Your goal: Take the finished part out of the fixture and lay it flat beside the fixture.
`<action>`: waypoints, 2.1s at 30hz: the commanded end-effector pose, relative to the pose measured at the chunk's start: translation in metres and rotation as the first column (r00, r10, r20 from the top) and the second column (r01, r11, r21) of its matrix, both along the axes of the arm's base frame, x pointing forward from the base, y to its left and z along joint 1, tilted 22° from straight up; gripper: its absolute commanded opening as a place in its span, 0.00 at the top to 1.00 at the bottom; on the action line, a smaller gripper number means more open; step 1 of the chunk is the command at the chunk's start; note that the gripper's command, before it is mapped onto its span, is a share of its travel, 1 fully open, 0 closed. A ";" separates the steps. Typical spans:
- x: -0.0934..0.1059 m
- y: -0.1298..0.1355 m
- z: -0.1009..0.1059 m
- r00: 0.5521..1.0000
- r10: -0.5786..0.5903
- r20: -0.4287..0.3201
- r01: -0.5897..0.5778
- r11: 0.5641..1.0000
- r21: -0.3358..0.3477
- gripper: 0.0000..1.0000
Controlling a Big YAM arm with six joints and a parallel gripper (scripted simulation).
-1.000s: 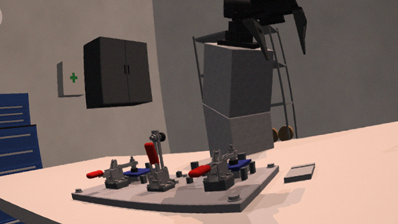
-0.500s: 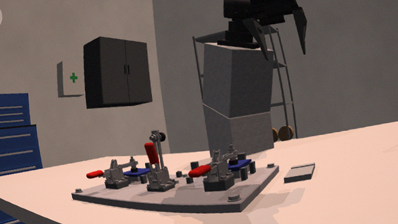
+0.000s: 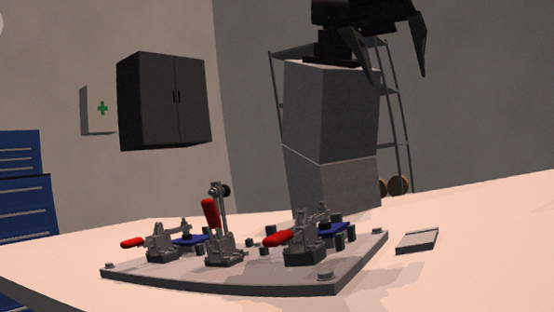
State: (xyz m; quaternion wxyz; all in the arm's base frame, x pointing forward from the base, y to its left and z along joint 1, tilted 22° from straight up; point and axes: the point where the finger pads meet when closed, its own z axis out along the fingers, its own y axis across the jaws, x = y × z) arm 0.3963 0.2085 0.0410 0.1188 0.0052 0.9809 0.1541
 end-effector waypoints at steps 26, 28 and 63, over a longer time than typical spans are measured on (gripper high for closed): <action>0.003 0.003 -0.001 1.000 0.013 0.009 -0.013 1.000 0.001 0.26; 0.002 0.003 -0.001 1.000 0.014 0.009 -0.014 1.000 0.000 0.26; 0.001 0.005 0.000 1.000 0.016 0.009 -0.016 1.000 0.001 0.26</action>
